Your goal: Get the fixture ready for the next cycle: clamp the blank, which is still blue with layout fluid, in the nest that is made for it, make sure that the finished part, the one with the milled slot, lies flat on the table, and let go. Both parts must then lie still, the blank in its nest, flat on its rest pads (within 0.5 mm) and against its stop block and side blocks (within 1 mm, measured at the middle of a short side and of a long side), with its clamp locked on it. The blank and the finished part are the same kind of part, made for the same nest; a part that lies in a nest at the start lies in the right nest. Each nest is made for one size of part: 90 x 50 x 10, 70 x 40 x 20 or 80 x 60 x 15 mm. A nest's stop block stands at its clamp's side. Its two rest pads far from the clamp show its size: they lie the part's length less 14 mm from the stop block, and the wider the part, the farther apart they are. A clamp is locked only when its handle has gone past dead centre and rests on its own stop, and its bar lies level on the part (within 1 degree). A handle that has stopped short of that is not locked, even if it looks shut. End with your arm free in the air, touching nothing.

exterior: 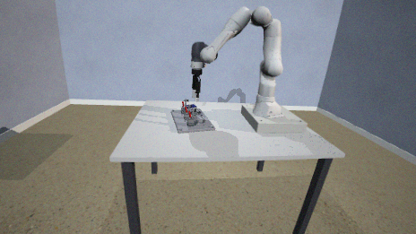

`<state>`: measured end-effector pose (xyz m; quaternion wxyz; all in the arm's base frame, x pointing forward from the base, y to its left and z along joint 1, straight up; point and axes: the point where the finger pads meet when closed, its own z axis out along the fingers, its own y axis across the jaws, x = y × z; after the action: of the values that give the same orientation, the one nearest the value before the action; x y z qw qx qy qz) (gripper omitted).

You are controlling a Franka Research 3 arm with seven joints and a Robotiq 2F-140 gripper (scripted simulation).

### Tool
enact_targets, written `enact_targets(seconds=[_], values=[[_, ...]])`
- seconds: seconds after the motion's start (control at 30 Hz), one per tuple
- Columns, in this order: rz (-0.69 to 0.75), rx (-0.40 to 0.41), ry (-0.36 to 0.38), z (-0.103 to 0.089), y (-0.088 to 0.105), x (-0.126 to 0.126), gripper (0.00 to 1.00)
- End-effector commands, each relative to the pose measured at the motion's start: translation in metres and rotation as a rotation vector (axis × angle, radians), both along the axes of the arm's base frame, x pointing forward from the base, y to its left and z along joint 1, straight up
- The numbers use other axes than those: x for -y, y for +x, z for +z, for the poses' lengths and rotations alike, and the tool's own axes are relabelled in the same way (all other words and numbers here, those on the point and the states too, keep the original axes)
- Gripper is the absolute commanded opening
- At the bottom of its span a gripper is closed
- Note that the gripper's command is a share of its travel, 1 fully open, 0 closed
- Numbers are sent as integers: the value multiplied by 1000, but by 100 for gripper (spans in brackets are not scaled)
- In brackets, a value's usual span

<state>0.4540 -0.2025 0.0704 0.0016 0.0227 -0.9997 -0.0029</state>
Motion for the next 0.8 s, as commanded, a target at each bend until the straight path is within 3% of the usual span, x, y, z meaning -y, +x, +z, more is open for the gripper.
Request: enact_targets(seconds=[0.0,0.17,0.6,0.77], values=[[0,4,-1,1,1,-2,58],[0,4,-1,-7,1,-2,58],[0,4,-1,-50,1,-2,58],[0,4,-1,-54,1,-2,58]])
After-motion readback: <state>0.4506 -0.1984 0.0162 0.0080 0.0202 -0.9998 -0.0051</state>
